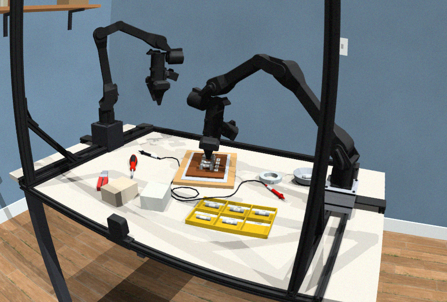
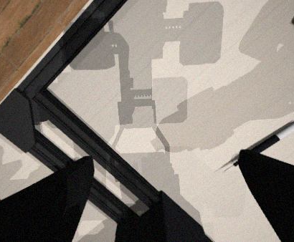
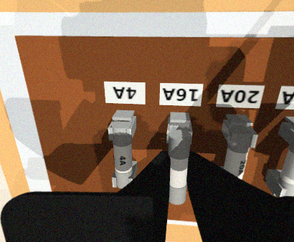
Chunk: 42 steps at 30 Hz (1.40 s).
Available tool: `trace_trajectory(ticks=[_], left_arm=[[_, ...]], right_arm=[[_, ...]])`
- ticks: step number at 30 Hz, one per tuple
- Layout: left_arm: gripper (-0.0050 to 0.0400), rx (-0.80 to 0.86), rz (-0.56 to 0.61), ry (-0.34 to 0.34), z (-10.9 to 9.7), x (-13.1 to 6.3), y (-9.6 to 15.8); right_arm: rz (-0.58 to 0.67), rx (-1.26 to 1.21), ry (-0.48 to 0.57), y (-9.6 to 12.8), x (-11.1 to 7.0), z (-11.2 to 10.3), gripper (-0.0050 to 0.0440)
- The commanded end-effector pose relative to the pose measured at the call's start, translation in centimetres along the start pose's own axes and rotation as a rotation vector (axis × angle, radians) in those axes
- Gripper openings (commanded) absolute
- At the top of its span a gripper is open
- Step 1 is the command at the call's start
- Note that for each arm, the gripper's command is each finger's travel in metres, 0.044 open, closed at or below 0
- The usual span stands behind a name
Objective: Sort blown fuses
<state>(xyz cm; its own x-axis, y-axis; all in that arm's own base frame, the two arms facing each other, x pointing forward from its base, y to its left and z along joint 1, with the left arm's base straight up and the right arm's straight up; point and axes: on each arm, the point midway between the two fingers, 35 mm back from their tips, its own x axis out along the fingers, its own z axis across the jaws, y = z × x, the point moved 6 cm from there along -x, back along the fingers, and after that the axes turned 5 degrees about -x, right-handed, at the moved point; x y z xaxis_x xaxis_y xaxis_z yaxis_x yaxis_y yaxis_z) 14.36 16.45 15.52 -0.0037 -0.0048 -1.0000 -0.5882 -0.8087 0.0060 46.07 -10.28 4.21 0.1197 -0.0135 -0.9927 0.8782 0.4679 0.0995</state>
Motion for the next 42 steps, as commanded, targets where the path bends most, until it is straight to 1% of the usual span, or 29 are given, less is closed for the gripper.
trace_trajectory(ticks=[1, 42], left_arm=[[0.0400, 0.000, -0.023, 0.002, 0.02, -0.57, -0.29], [0.0400, 0.000, -0.023, 0.002, 0.02, -0.57, -0.29]], right_arm=[[-0.102, 0.014, 0.064, -2.53, 3.93, -0.75, -0.0050], [-0.101, 0.016, 0.062, -2.52, 4.29, -0.80, -0.0050]])
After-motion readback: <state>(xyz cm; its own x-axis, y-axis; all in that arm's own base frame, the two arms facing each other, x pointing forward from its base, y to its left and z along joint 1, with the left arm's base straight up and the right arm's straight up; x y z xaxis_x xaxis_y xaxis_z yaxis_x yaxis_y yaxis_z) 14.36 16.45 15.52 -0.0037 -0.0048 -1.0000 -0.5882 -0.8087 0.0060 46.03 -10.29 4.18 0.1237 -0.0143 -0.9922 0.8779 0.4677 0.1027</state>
